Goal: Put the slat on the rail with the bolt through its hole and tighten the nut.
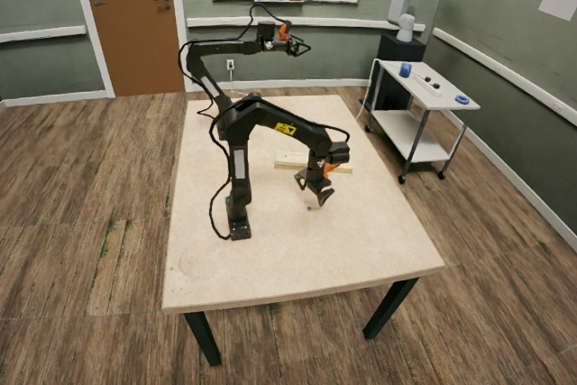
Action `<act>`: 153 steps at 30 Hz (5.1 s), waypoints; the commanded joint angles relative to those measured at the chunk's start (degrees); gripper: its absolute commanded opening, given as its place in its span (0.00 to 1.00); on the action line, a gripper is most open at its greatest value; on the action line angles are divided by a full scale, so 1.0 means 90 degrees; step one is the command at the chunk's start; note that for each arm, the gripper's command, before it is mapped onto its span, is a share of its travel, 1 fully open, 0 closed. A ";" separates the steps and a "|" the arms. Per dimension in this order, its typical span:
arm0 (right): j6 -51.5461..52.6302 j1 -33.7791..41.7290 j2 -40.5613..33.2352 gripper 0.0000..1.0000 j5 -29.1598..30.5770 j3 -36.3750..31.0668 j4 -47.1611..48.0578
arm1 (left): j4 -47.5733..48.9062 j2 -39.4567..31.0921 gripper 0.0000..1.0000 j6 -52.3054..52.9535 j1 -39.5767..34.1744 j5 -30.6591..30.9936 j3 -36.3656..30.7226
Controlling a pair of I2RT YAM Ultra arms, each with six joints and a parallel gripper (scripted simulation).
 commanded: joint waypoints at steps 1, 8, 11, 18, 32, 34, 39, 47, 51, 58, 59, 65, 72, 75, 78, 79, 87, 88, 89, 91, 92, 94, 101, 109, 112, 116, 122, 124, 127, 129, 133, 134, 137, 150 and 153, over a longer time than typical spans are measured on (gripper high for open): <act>-0.0076 -0.0050 0.0043 1.00 -0.0028 -0.0135 -0.0072 | 0.0120 -0.0083 1.00 0.0010 0.0048 0.0059 0.0032; -0.0038 -0.0021 0.0009 1.00 -0.0010 -0.0095 0.0017 | 0.0120 -0.0083 1.00 0.0010 0.0048 0.0059 0.0032; -0.0039 -0.0022 0.0030 1.00 -0.0011 -0.0128 0.0069 | 0.0120 -0.0083 1.00 0.0010 0.0048 0.0059 0.0032; -0.0043 -0.0025 0.0080 1.00 -0.0012 -0.0207 0.0195 | 0.0120 -0.0083 1.00 0.0010 0.0048 0.0059 0.0032; -0.0049 -0.0030 0.0165 1.00 -0.0015 -0.0342 0.0411 | 0.0120 -0.0083 1.00 0.0010 0.0048 0.0059 0.0032; -0.0049 -0.0031 0.0183 1.00 -0.0016 -0.0363 0.0449 | 0.0120 -0.0083 1.00 0.0010 0.0048 0.0059 0.0032; -0.0051 -0.0032 0.0214 1.00 -0.0016 -0.0395 0.0510 | 0.0120 -0.0083 1.00 0.0010 0.0048 0.0059 0.0032; -0.0054 -0.0034 0.0272 1.00 -0.0018 -0.0483 0.0654 | 0.0120 -0.0083 1.00 0.0010 0.0048 0.0059 0.0032; -0.0055 -0.0035 0.0304 1.00 -0.0018 -0.0527 0.0729 | 0.0120 -0.0083 1.00 0.0010 0.0048 0.0059 0.0032; -0.0057 -0.0037 0.0344 1.00 -0.0019 -0.0582 0.0822 | 0.0120 -0.0083 1.00 0.0010 0.0048 0.0059 0.0032; -0.0057 -0.0037 0.0351 1.00 -0.0019 -0.0593 0.0840 | 0.0120 -0.0083 1.00 0.0010 0.0048 0.0059 0.0032; -0.0059 -0.0039 0.0397 1.00 -0.0021 -0.0660 0.0951 | 0.0120 -0.0083 1.00 0.0010 0.0048 0.0059 0.0032; -0.0060 -0.0040 0.0436 1.00 -0.0021 -0.0715 0.1044 | 0.0120 -0.0083 1.00 0.0010 0.0048 0.0059 0.0032; -0.0061 -0.0041 0.0460 1.00 -0.0022 -0.0748 0.1100 | 0.0120 -0.0083 1.00 0.0010 0.0048 0.0059 0.0032; -0.0062 -0.0041 0.0482 1.00 -0.0022 -0.0781 0.1155 | 0.0120 -0.0083 1.00 0.0010 0.0048 0.0059 0.0032; -0.0062 -0.0042 0.0490 1.00 -0.0023 -0.0792 0.1173 | 0.0120 -0.0083 1.00 0.0010 0.0048 0.0059 0.0032; -0.0064 -0.0043 0.0552 1.00 -0.0024 -0.0881 0.1322 | 0.0120 -0.0083 1.00 0.0010 0.0048 0.0059 0.0032; -0.0064 -0.0043 0.0552 1.00 -0.0024 -0.0881 0.1322 | 0.0120 -0.0083 1.00 0.0010 0.0048 0.0059 0.0032; -0.0064 -0.0043 0.0552 1.00 -0.0024 -0.0881 0.1322 | 0.0120 -0.0083 1.00 0.0010 0.0048 0.0059 0.0032; -0.0065 -0.0044 0.0570 1.00 -0.0024 -0.0903 0.1361 | 0.0120 -0.0083 1.00 0.0010 0.0048 0.0059 0.0032; -0.0065 -0.0044 0.0577 1.00 -0.0024 -0.0914 0.1379 | 0.0120 -0.0083 1.00 0.0010 0.0048 0.0059 0.0032; -0.0065 -0.0044 0.0591 1.00 -0.0025 -0.0936 0.1415 | 0.0120 -0.0083 1.00 0.0010 0.0048 0.0059 0.0032; -0.0050 -0.0034 0.0610 0.89 -0.0019 -0.0968 0.1488 | 0.0120 -0.0083 1.00 0.0010 0.0048 0.0059 0.0032; -0.0002 0.0000 0.0517 0.30 -0.0001 -0.0868 0.1358 | 0.0120 -0.0083 1.00 0.0010 0.0048 0.0059 0.0032; -0.0002 0.0000 0.0517 0.26 -0.0001 -0.0868 0.1358 | 0.0120 -0.0083 1.00 0.0010 0.0048 0.0059 0.0032; -0.0002 0.0000 0.0517 0.21 -0.0001 -0.0868 0.1358 | 0.0120 -0.0083 1.00 0.0010 0.0048 0.0059 0.0032; -0.0002 0.0000 0.0517 0.13 -0.0001 -0.0868 0.1358 | 0.0120 -0.0083 1.00 0.0010 0.0048 0.0059 0.0032; -0.0002 0.0000 0.0517 0.12 -0.0001 -0.0868 0.1358 | 0.0120 -0.0083 1.00 0.0010 0.0048 0.0059 0.0032; -0.0002 0.0000 0.0517 0.12 -0.0001 -0.0868 0.1358 | 0.0120 -0.0083 1.00 0.0010 0.0048 0.0059 0.0032; -0.0002 0.0000 0.0517 0.12 -0.0001 -0.0868 0.1358 | 0.0120 -0.0083 1.00 0.0010 0.0048 0.0059 0.0032; -0.0002 0.0000 0.0517 0.12 -0.0001 -0.0868 0.1358 | 0.0120 -0.0083 1.00 0.0010 0.0048 0.0059 0.0032; -0.0002 0.0000 0.0517 0.12 -0.0001 -0.0868 0.1358 | 0.0120 -0.0083 1.00 0.0010 0.0048 0.0059 0.0032; -0.0002 0.0000 0.0517 0.12 -0.0001 -0.0868 0.1358 | 0.0120 -0.0083 1.00 0.0010 0.0048 0.0059 0.0032; -0.0005 -0.0002 0.0464 0.12 -0.0001 -0.0785 0.1234 | 0.0120 -0.0083 1.00 0.0010 0.0048 0.0059 0.0032; -0.0008 -0.0004 0.0426 0.12 -0.0001 -0.0719 0.1129 | 0.0120 -0.0083 1.00 0.0010 0.0048 0.0059 0.0032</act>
